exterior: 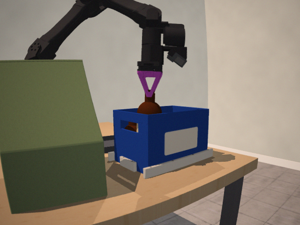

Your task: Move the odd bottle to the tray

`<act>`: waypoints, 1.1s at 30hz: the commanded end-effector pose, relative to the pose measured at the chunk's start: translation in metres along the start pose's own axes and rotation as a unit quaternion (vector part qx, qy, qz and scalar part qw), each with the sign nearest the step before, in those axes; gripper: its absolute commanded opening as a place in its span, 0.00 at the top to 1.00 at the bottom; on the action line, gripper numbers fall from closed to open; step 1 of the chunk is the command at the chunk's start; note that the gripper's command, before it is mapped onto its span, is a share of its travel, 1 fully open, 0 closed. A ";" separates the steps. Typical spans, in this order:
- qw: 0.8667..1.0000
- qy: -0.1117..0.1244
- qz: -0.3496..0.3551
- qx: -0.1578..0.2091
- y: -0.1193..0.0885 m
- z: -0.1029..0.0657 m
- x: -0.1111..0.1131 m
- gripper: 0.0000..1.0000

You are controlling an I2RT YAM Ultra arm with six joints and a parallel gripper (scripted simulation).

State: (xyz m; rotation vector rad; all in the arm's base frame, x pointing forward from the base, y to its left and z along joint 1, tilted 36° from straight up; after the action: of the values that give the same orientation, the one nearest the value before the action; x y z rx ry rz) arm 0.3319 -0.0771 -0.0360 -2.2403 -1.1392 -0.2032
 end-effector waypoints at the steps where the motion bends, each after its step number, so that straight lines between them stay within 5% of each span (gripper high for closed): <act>1: 0.999 0.010 -0.008 -0.039 0.010 -0.028 0.002 1.00; 33: 0.999 0.009 -0.006 -0.037 0.010 -0.037 0.001 1.00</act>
State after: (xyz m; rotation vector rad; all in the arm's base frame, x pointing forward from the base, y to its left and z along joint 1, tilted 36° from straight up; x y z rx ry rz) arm 0.3336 -0.0812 -0.0304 -2.2437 -1.1407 -0.2062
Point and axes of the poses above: the point where the finger pads meet when closed, its own z axis out along the fingers, its own x axis across the jaws, y = z × x, the point moved 8 cm from there along -z, back along the fingers, and after that the axes turned 5 degrees about z, right-handed, at the moved point
